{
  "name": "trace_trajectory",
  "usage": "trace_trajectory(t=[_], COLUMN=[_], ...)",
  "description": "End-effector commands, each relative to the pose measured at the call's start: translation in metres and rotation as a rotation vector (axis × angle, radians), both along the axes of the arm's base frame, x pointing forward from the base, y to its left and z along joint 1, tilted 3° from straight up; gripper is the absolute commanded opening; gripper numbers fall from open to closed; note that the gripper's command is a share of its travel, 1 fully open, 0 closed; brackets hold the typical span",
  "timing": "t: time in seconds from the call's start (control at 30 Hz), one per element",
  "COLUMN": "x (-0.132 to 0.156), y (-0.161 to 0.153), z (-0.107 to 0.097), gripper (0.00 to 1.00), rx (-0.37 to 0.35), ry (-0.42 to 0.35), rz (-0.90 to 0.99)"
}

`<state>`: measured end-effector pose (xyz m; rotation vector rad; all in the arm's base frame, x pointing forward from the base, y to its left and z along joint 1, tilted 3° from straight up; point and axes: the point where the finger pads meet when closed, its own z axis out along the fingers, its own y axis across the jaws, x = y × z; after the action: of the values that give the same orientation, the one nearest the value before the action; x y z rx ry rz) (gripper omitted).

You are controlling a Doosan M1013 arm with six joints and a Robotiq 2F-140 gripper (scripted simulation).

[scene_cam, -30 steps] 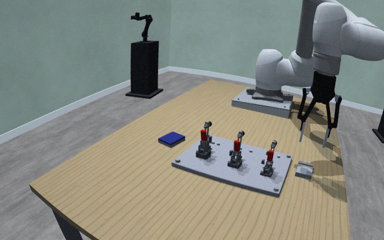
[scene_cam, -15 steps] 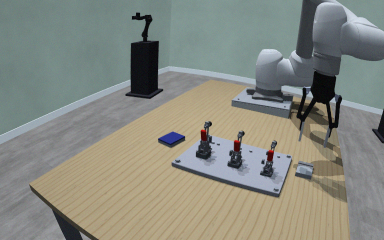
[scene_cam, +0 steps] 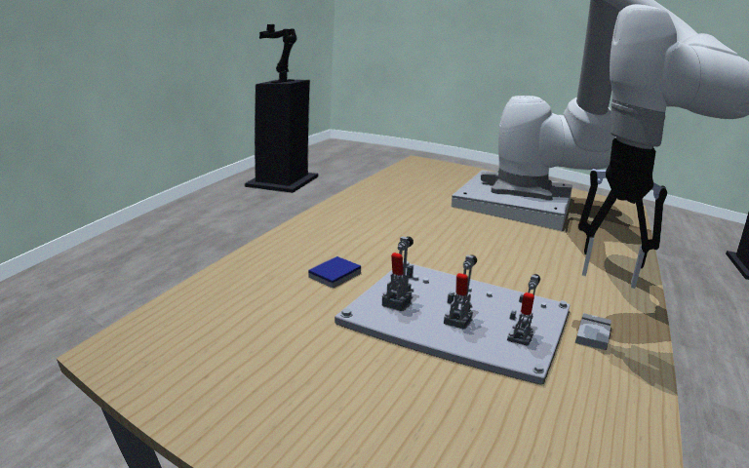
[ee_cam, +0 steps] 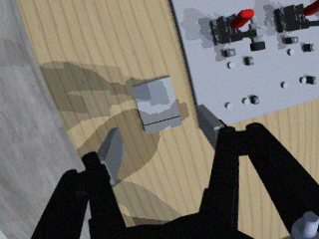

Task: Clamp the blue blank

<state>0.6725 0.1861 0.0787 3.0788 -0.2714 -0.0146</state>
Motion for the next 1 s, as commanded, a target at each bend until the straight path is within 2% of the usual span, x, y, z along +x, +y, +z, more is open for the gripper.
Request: trace_trajectory(t=[0.0, 0.23, 0.5, 0.57, 0.77, 0.97], x=[0.0, 0.0, 0.001, 0.001, 0.001, 0.001], y=[0.0, 0.0, 0.002, 0.002, 0.003, 0.004], z=[0.0, 0.006, 0.042, 0.042, 0.07, 0.079], gripper=[0.58, 0.58, 0.58, 0.58, 0.58, 0.58], rx=[0.0, 0.0, 0.0, 0.0, 0.0, 0.0], ry=[0.0, 0.0, 0.0, 0.0, 0.0, 0.0], rz=[0.0, 0.0, 0.0, 0.0, 0.0, 0.0])
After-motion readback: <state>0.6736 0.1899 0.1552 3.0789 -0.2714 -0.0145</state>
